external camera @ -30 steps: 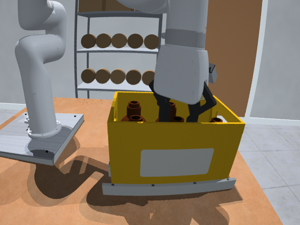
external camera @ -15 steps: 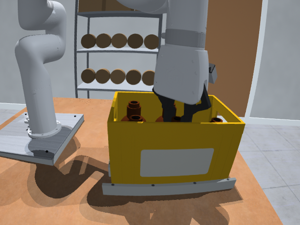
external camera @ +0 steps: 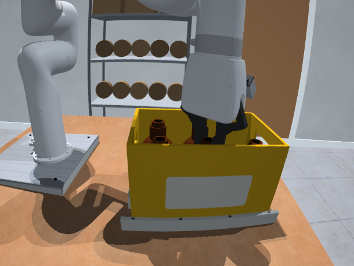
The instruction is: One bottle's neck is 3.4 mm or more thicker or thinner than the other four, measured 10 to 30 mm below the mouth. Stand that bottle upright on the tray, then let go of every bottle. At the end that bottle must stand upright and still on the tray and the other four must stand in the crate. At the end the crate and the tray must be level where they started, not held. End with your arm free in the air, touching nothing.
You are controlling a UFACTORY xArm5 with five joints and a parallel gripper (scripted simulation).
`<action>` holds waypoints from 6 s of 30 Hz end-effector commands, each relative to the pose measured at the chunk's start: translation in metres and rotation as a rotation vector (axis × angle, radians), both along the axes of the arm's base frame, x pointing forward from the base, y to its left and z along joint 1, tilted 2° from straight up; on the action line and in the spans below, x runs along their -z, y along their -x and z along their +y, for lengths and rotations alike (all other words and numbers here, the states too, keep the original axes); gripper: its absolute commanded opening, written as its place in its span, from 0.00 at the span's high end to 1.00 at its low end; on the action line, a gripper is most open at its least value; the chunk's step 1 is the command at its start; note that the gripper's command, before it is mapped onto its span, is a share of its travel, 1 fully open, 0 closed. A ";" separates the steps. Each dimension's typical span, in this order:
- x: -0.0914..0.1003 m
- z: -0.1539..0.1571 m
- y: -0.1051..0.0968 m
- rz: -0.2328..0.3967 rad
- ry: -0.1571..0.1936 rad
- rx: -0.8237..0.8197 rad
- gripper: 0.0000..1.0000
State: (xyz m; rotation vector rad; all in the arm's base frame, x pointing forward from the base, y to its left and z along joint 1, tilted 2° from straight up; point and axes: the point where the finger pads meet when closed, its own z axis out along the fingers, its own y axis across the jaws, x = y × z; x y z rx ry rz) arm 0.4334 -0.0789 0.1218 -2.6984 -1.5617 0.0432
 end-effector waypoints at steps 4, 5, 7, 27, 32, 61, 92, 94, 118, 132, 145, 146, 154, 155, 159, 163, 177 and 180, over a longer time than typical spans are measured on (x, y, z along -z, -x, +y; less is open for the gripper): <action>-0.001 0.000 -0.001 -0.004 0.001 0.000 1.00; -0.001 0.000 -0.001 -0.004 0.001 0.000 1.00; -0.001 0.000 -0.001 -0.004 0.001 0.000 1.00; -0.001 0.000 -0.001 -0.004 0.001 0.000 0.35; -0.001 0.000 -0.001 -0.004 0.001 0.000 0.35; -0.002 0.000 -0.001 -0.004 0.001 0.000 0.35; -0.068 0.001 -0.003 -0.004 0.001 0.000 0.35; -0.073 0.001 -0.004 -0.004 0.001 0.000 0.35; -0.085 0.001 -0.004 -0.004 0.001 0.000 1.00; -0.085 0.001 -0.004 -0.004 0.001 0.000 1.00; -0.085 0.008 -0.003 -0.004 0.001 0.000 1.00; -0.086 0.020 0.000 -0.004 0.002 0.000 1.00; -0.086 0.084 0.020 -0.002 0.007 0.000 1.00; -0.086 0.085 0.020 -0.002 0.007 0.000 1.00; -0.086 0.085 0.020 -0.002 0.007 0.000 0.35; -0.086 0.085 0.020 -0.002 0.007 0.000 0.35; -0.086 0.085 0.020 -0.002 0.007 0.000 0.35; -0.086 0.085 0.020 -0.002 0.007 0.000 0.35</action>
